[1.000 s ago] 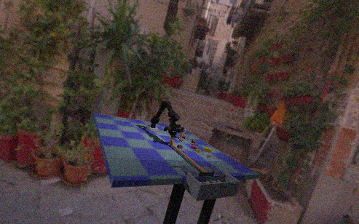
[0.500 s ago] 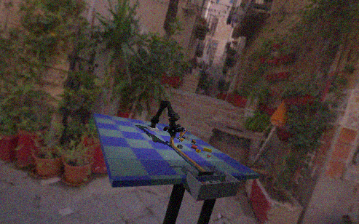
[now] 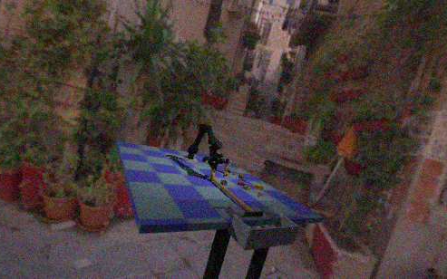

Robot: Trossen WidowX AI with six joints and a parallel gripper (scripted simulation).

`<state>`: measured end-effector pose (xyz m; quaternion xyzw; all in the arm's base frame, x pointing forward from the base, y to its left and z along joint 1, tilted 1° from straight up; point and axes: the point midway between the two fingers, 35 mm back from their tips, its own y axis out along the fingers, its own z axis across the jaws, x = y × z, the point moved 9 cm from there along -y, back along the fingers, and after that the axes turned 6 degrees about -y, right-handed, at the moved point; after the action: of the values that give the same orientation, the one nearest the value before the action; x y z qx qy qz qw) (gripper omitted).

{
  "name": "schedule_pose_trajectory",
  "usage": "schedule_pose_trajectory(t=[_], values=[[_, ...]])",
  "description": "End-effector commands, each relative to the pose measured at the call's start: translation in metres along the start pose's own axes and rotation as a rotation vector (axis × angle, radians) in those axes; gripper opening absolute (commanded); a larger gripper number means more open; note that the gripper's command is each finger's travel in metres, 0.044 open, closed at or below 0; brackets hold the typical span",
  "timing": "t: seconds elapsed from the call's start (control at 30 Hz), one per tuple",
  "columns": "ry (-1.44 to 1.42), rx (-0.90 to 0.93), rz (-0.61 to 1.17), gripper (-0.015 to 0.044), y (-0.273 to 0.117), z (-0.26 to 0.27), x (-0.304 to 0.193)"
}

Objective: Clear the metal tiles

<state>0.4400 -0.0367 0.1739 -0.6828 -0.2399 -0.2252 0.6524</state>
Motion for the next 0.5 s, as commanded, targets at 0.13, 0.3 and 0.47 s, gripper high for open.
schedule_pose_trajectory(t=[0.13, 0.3, 0.47], values=[[0.0, -0.003, -0.025, 0.0, -0.015, 0.0, -0.002], [0.0, -0.003, -0.025, 0.0, -0.021, 0.001, -0.008], [0.001, -0.003, -0.025, 0.0, -0.027, 0.001, -0.013]])
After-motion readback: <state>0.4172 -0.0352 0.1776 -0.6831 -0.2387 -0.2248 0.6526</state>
